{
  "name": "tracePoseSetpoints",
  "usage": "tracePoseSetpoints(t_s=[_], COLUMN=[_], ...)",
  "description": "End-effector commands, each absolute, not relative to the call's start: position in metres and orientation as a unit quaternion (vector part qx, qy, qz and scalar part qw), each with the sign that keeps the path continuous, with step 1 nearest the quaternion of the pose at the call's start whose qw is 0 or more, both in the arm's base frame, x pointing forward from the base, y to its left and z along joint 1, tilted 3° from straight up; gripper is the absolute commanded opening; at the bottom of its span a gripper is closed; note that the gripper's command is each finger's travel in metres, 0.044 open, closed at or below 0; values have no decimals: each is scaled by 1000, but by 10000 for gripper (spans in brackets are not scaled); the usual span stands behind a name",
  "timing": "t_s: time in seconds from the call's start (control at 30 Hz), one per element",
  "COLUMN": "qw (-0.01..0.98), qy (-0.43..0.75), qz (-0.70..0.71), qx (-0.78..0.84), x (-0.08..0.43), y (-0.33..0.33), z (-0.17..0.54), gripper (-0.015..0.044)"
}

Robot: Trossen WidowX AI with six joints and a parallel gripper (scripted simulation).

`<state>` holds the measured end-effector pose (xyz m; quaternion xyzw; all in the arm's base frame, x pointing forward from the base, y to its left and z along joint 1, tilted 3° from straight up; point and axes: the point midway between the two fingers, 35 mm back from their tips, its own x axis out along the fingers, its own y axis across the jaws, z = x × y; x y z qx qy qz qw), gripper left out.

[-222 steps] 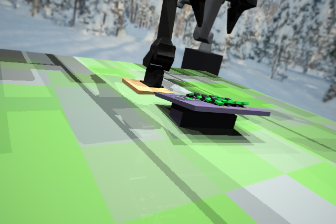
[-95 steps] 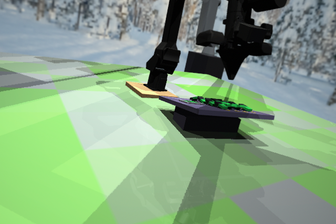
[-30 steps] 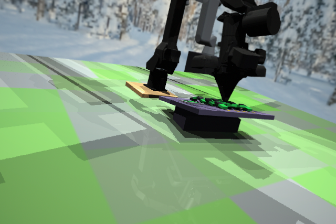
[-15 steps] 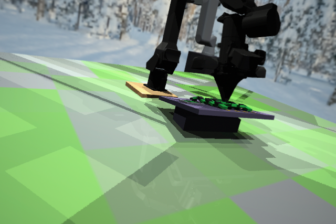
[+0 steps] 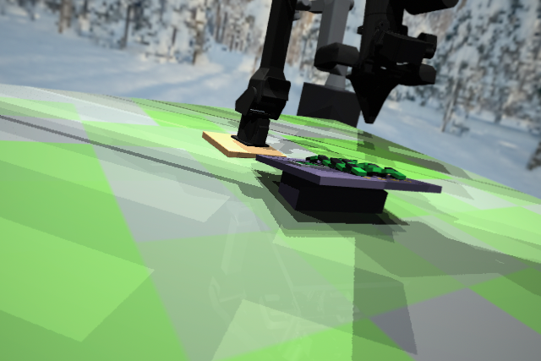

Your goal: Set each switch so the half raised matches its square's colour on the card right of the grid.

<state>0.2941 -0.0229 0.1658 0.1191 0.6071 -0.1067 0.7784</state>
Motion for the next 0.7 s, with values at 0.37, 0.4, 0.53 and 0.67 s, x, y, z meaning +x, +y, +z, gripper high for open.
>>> tracePoseSetpoints(t_s=[0.37,0.4,0.53,0.67], qw=[782,782,782,782], qy=[602,602,602,602], qz=[-110,-110,-110,-110], qx=[117,117,117,117], x=[285,285,287,288], y=[-65,-65,-65,-65], z=[130,130,125,119], gripper=[0,0,0,0])
